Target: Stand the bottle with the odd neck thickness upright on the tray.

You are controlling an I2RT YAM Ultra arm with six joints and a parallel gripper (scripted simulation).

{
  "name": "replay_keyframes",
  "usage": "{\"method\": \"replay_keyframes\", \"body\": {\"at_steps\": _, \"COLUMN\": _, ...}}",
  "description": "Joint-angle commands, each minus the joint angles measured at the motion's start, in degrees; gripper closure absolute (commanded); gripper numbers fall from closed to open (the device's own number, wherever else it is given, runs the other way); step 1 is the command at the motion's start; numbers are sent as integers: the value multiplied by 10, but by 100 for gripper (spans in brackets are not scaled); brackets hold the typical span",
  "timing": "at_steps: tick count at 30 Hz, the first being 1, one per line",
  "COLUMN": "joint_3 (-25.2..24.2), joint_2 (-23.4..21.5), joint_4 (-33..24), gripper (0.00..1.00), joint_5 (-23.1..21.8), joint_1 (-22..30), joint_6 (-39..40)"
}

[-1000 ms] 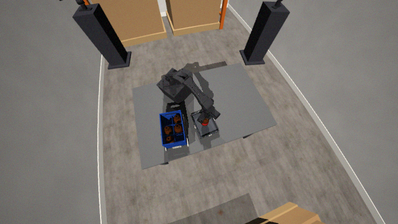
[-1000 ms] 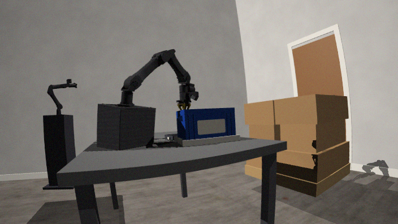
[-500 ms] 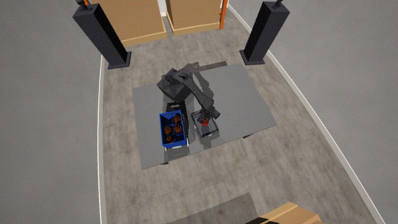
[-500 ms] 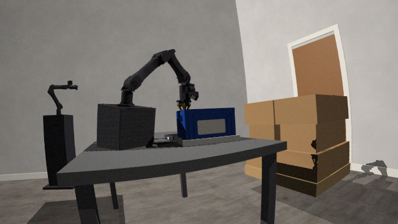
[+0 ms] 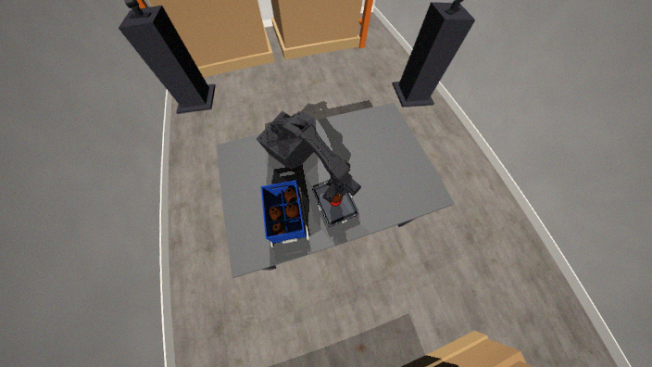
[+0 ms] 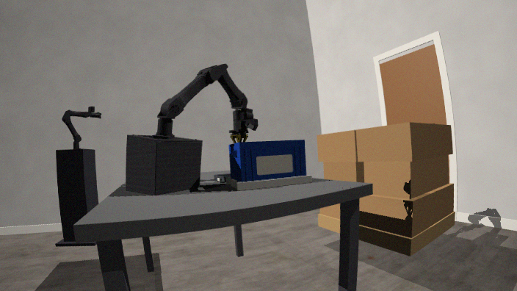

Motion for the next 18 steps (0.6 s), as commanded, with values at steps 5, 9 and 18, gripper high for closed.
{"method": "replay_keyframes", "body": {"at_steps": 5, "joint_3": 2, "joint_2": -13, "joint_4": 10, "gripper": 100, "joint_5": 4, "joint_1": 2, "joint_6": -3}}
{"method": "replay_keyframes", "body": {"at_steps": 9, "joint_3": -2, "joint_2": -7, "joint_4": 11, "gripper": 100, "joint_5": 4, "joint_1": 1, "joint_6": -4}}
{"method": "replay_keyframes", "body": {"at_steps": 18, "joint_3": -1, "joint_2": -13, "joint_4": 15, "gripper": 100, "joint_5": 4, "joint_1": -1, "joint_6": -4}}
